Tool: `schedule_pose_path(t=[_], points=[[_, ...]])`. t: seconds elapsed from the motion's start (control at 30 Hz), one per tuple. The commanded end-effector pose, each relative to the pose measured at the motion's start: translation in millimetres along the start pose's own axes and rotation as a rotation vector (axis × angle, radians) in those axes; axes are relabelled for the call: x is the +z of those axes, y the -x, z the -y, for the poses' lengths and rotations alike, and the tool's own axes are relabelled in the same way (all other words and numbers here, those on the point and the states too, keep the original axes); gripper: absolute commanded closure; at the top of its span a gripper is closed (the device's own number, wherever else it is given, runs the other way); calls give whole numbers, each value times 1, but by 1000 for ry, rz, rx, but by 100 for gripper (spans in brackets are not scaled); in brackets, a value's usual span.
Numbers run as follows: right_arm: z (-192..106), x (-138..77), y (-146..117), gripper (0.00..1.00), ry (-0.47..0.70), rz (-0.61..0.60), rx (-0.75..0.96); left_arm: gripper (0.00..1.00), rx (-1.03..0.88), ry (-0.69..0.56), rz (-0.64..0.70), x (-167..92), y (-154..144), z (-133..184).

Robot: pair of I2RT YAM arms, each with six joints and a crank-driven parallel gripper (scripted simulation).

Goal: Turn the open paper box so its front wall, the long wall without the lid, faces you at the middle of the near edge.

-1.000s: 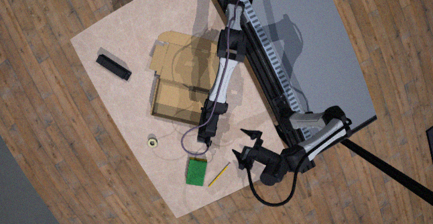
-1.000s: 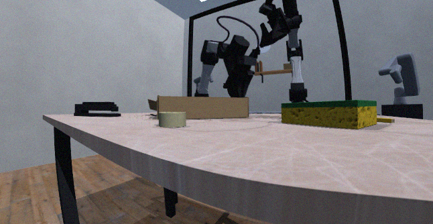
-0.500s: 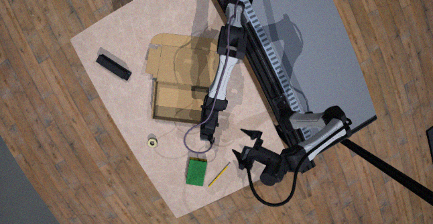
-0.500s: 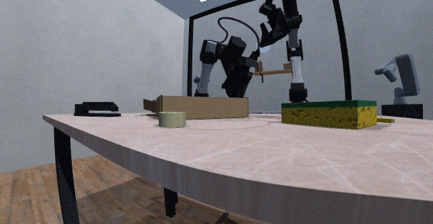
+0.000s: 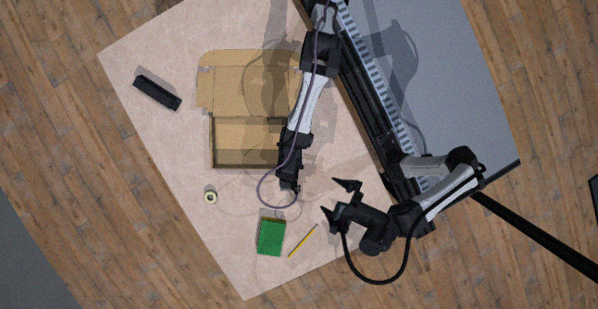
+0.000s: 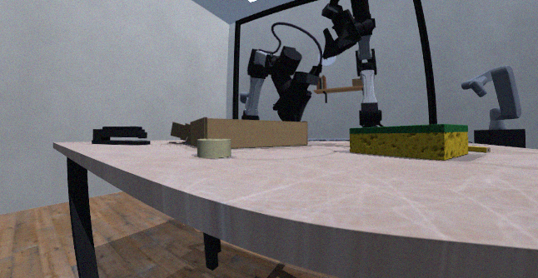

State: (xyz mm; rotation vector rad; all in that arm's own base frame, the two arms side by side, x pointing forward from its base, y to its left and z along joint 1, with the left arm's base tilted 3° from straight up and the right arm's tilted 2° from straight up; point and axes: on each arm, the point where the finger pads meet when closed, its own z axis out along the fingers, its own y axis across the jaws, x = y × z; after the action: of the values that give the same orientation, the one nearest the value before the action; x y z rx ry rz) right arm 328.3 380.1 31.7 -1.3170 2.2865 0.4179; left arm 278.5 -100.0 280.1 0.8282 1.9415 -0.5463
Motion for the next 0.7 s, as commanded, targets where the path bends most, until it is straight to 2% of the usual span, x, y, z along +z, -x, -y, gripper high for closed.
schedule_pose_path(t=[0.0, 0.67], points=[[7, -21, 18, 100, 5, 79, -55, 0, 6, 2, 6, -1, 2, 0], [4, -30, -1, 100, 88, 66, -186, 0, 6, 2, 6, -1, 2, 0]])
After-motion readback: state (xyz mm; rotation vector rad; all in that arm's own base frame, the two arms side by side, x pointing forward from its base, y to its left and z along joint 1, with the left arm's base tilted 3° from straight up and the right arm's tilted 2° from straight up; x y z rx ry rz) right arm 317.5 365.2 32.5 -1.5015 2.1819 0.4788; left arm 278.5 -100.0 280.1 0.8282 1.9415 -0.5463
